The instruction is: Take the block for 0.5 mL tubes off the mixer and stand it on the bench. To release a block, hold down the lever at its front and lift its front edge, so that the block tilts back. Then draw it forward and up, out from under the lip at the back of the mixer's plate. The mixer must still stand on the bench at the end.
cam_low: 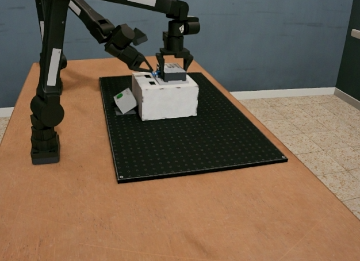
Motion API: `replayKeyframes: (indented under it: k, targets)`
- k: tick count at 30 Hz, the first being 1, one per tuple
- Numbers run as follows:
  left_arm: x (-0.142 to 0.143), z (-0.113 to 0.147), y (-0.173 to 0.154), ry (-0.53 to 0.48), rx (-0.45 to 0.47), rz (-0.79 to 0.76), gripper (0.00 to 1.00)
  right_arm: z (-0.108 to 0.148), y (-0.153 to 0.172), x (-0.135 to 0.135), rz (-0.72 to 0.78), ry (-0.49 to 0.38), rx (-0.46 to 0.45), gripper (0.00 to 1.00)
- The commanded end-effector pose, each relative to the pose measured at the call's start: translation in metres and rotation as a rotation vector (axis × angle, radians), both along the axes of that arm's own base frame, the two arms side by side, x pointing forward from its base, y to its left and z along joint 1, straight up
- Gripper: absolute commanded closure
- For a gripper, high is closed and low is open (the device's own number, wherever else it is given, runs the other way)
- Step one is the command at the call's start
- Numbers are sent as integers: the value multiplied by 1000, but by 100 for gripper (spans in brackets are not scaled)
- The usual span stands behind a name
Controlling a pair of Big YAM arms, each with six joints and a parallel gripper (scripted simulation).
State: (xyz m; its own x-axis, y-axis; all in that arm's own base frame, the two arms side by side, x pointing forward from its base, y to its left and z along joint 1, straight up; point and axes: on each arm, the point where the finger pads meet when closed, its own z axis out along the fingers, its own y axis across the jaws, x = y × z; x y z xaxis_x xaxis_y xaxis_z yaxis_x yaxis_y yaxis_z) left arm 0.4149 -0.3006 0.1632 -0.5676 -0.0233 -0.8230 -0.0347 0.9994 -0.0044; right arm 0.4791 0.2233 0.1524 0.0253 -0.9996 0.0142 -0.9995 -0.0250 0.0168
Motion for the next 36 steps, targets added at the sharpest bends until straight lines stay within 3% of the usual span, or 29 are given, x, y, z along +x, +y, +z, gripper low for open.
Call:
replayKeyframes:
  k: [1,36]
  targets:
    - [17,10,-11,-19,-17,4,100,9,2,16,-16,-14,11,100]
    - [19,12,-11,-20,-19,8,100,10,2,17,-35,-19,13,100]
